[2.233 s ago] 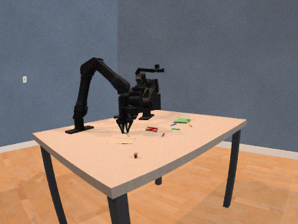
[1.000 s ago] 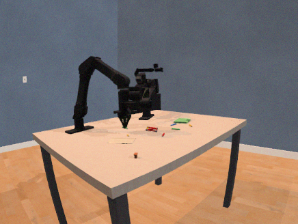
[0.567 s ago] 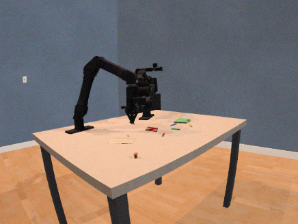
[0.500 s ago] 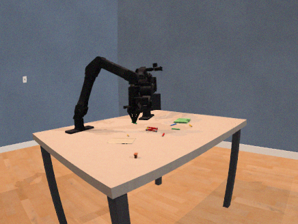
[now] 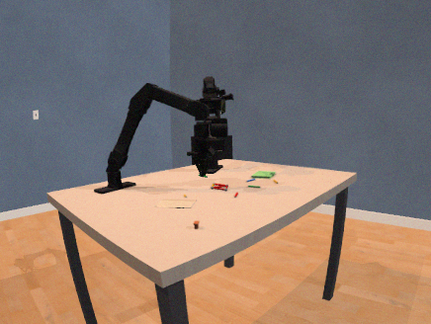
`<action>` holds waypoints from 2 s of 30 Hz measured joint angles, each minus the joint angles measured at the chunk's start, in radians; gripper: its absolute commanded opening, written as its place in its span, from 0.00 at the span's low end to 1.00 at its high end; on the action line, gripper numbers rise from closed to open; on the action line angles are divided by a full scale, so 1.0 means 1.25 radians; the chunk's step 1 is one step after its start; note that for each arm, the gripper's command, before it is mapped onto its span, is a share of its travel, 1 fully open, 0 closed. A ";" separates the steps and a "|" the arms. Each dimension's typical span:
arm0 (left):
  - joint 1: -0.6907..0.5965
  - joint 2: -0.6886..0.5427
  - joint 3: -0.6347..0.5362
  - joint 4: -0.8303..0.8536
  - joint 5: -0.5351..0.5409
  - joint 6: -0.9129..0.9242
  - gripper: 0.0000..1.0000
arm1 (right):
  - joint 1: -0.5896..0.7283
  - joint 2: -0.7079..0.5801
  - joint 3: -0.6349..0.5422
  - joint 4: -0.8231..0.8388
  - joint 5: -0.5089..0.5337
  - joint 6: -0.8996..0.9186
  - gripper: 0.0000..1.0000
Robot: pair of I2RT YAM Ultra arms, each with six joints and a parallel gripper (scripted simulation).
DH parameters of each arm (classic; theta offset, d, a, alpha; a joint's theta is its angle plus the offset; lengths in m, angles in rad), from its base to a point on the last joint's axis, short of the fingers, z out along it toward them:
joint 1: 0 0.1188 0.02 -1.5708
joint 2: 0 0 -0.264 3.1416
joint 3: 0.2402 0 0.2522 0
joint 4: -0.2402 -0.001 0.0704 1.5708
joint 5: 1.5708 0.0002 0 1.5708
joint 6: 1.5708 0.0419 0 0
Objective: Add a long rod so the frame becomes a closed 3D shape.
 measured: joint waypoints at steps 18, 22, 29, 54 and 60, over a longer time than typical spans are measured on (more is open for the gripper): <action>0.042 0.028 0.083 -0.079 0.008 0.000 1.00 | -0.004 0.049 0.090 0.052 0.072 -0.077 0.00; 0.043 0.028 0.083 -0.080 0.009 0.001 1.00 | 0.005 0.093 0.171 0.030 0.066 -0.062 0.00; 0.044 0.028 0.083 -0.080 0.011 0.002 1.00 | 0.072 0.168 0.265 -0.080 0.016 -0.047 0.00; 0.044 0.028 0.083 -0.081 0.012 0.002 1.00 | 0.072 0.192 0.317 -0.139 0.007 -0.200 0.00; 0.044 0.028 0.083 -0.081 0.012 0.002 1.00 | 0.073 0.192 0.317 -0.140 0.007 -0.312 0.00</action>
